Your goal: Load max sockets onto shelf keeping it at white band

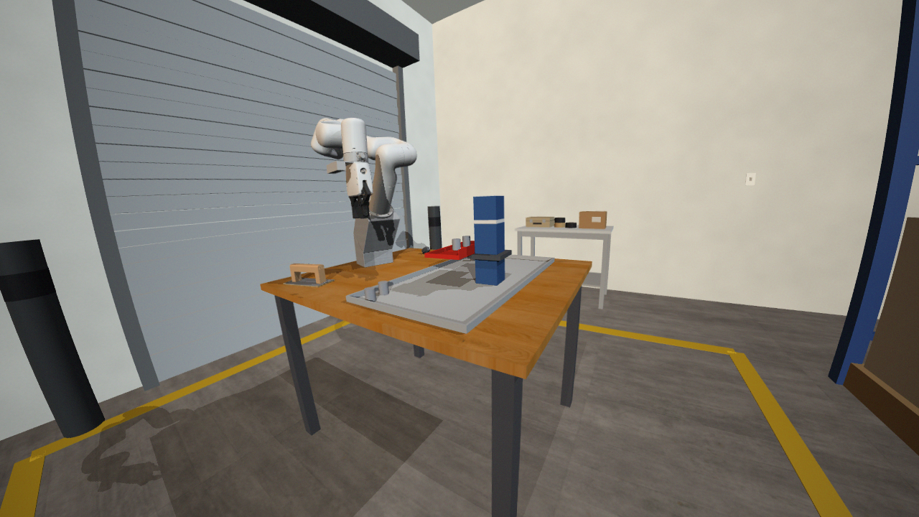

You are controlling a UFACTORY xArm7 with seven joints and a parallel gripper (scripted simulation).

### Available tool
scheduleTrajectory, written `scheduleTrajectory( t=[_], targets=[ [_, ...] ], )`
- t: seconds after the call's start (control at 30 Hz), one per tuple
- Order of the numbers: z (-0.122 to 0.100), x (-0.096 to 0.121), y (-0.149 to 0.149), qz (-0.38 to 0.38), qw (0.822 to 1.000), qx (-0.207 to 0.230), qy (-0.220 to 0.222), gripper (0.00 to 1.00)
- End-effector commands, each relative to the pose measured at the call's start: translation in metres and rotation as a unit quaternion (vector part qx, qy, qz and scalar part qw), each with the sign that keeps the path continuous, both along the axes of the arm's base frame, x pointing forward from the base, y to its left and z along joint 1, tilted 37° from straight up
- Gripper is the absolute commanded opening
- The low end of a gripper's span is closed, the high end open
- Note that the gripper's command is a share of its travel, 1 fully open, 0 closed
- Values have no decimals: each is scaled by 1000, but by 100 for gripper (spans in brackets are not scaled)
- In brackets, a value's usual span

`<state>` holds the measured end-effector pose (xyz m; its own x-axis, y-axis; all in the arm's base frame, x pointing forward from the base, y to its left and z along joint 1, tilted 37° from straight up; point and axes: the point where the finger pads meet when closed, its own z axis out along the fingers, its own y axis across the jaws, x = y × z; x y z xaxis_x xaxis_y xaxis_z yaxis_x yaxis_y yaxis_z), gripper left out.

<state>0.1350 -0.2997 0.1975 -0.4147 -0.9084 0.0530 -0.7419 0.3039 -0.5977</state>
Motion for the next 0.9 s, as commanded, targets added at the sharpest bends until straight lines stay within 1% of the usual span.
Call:
scheduleTrajectory(
  t=[0.0,0.2,0.23,0.27,0.3,0.33,0.4,0.43,0.5,0.53,0.67,0.7,0.73,0.87],
  targets=[
    [2,-2,0,-1,1000,-1,0,52],
    [2,-2,0,-1,1000,-1,0,52],
    [2,0,2,1,1000,-2,0,47],
    [6,8,11,10,1000,-8,1,47],
    [12,23,31,29,999,-19,4,47],
    [17,41,59,55,998,-35,10,47],
    [17,41,59,55,998,-35,10,47],
    [17,57,88,80,995,-52,19,47],
    [17,58,90,80,995,-52,19,47],
    [12,70,118,101,992,-66,29,47],
    [12,70,118,101,992,-66,29,47],
    [7,77,136,115,990,-76,38,47],
    [3,79,145,121,988,-81,43,47],
    [2,80,146,122,988,-82,44,47]
  ],
)
